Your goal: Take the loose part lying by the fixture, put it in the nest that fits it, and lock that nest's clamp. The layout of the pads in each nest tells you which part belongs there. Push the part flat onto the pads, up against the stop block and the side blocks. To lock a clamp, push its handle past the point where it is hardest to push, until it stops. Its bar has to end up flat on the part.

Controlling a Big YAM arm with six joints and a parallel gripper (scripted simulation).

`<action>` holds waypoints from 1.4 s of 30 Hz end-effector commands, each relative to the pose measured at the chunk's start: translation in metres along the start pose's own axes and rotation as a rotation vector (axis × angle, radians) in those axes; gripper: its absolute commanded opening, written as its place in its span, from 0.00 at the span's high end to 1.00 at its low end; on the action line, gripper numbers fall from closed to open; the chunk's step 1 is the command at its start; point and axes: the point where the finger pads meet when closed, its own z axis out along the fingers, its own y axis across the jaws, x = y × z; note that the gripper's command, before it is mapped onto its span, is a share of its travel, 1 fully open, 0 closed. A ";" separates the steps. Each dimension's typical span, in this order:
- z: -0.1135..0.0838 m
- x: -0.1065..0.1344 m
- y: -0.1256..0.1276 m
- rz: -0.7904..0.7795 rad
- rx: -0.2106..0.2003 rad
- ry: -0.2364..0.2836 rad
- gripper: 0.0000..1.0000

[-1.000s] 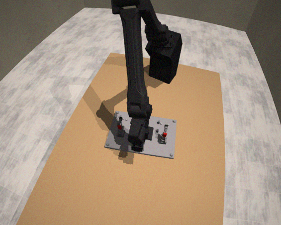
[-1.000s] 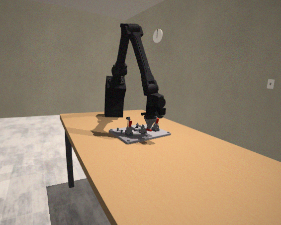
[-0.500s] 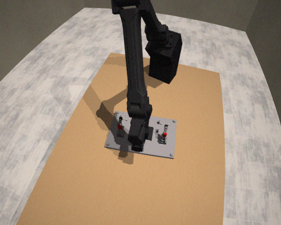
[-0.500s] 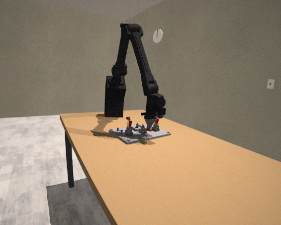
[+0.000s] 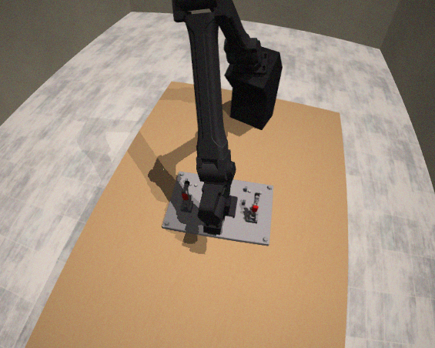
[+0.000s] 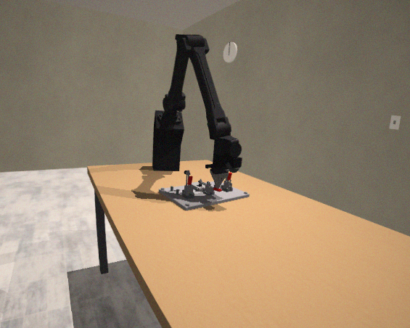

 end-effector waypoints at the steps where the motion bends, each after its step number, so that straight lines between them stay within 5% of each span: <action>1: 0.013 -0.001 -0.005 0.002 0.007 0.000 1.00; 42: 0.014 -0.005 -0.007 0.005 0.009 -0.007 1.00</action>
